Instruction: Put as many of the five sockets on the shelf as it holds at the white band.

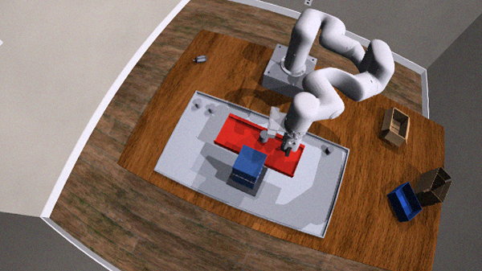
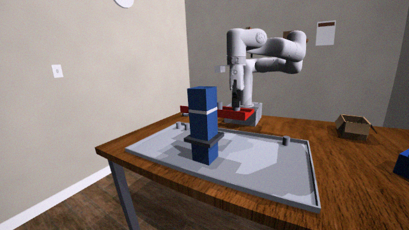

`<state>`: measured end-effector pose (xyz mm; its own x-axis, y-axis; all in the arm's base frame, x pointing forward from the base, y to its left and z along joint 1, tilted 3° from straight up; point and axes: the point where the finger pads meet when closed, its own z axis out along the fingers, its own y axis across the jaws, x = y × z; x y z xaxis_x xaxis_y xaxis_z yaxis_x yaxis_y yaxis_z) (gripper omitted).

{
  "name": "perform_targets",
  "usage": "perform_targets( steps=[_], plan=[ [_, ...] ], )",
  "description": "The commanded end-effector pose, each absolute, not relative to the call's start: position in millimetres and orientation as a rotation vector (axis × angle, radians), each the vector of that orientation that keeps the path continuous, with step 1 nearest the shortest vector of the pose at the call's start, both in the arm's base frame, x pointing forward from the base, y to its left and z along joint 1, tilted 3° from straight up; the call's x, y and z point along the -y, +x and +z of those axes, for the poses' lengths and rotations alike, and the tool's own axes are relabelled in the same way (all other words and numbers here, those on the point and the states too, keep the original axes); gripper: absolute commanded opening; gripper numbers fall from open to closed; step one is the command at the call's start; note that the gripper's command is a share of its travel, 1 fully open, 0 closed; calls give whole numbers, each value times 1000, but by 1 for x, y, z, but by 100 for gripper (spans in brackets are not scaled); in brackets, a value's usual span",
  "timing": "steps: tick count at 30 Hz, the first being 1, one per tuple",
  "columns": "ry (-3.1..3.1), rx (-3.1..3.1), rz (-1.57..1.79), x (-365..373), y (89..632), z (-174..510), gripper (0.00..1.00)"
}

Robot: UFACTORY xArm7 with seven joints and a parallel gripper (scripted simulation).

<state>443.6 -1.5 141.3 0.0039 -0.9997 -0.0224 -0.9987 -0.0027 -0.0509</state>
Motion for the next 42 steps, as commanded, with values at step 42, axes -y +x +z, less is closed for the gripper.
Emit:
perform_targets(
  steps=[42],
  plan=[
    [-2186,-2179,-36,1,445,136,0]
  ],
)
